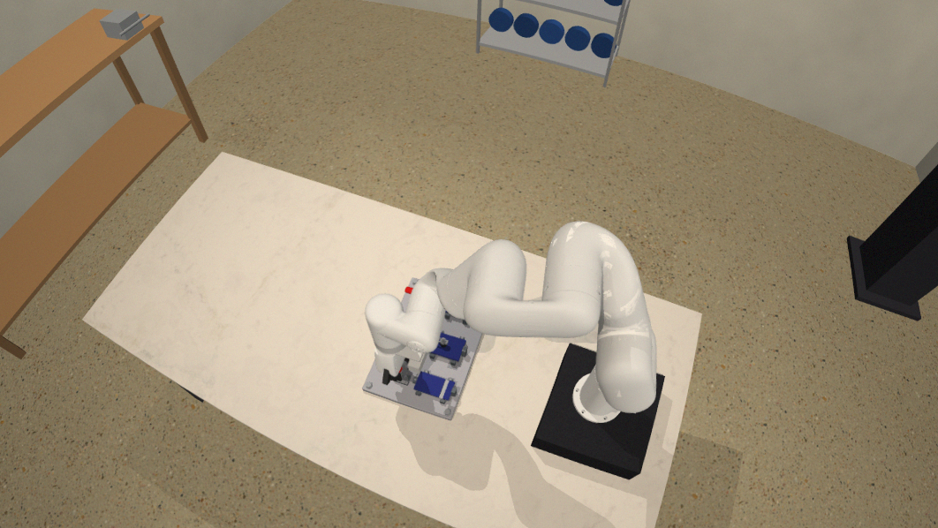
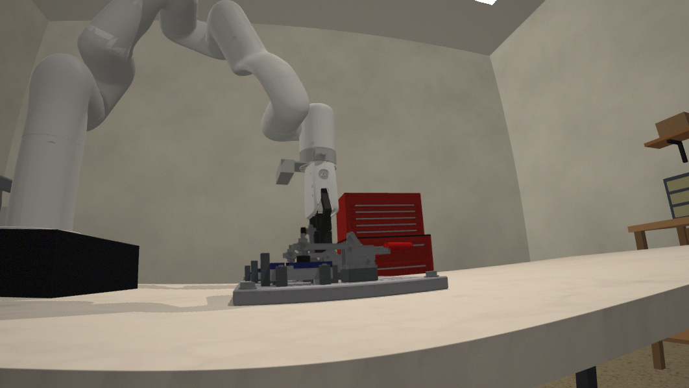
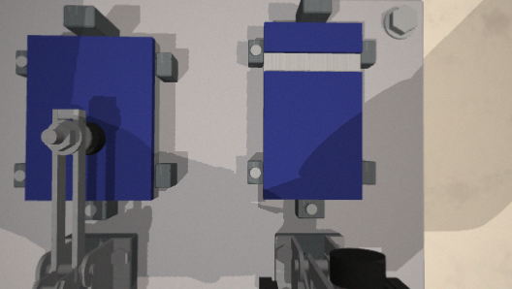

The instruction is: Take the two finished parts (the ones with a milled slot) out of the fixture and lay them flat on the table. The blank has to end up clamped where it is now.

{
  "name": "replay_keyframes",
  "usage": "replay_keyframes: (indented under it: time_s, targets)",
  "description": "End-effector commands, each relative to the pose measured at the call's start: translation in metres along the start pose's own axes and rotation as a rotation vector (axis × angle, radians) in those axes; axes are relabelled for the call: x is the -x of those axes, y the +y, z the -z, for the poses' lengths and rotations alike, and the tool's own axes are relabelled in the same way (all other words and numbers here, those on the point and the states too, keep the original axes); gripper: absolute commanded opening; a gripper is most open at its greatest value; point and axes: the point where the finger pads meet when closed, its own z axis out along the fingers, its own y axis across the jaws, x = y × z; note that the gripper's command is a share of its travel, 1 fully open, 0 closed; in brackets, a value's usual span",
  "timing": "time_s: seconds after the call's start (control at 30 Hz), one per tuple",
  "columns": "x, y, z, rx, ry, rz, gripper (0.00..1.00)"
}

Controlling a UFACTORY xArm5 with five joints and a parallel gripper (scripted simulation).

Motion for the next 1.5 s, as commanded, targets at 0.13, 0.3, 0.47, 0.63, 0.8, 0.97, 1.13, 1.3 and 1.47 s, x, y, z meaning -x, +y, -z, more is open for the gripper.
replay_keyframes:
  time_s: [0.13, 0.3, 0.47, 0.63, 0.8, 0.97, 1.13, 1.3, 1.47]
  targets:
    - [0.001, 0.000, 0.001, 0.000, -0.003, 0.000, 0.48]
    - [0.001, 0.000, 0.001, 0.000, -0.002, 0.000, 0.48]
    - [0.001, 0.000, 0.002, 0.000, -0.002, 0.000, 0.48]
    - [0.001, 0.000, 0.007, 0.000, -0.002, 0.000, 0.48]
    - [0.001, 0.000, 0.017, 0.000, -0.002, 0.000, 0.48]
    - [0.001, 0.000, 0.032, 0.000, -0.002, 0.000, 0.48]
    - [0.001, 0.000, 0.045, 0.000, -0.002, 0.000, 0.48]
    - [0.001, 0.000, 0.049, 0.000, -0.002, 0.000, 0.48]
    - [0.001, 0.000, 0.051, 0.000, -0.002, 0.000, 0.48]
